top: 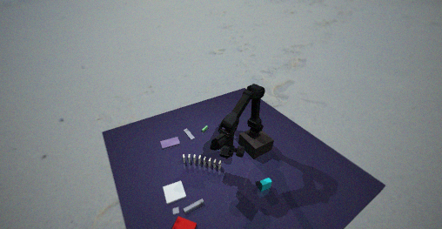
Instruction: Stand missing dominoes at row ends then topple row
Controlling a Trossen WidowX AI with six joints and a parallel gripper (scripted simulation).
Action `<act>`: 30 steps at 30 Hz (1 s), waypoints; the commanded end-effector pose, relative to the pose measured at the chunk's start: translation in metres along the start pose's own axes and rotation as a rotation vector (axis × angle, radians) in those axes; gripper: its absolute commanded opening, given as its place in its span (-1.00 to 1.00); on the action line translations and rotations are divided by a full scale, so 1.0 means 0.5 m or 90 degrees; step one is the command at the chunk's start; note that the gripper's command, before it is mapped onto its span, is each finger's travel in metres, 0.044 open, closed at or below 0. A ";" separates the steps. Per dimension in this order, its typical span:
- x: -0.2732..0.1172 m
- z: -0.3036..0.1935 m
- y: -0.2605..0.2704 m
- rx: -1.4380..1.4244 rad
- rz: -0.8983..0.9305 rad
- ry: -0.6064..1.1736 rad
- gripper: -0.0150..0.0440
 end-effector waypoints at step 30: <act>0.161 -0.002 -0.003 -0.004 0.002 -0.001 -0.49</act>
Point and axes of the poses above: the point midway between the two fingers, 35 mm back from their tips, its own x axis out along the fingers, its own y axis across the jaws, z = x × y, the point moved 10 cm from there along -x, back along the fingers, and after that the axes turned 3 degrees about x, right-handed, at the moved point
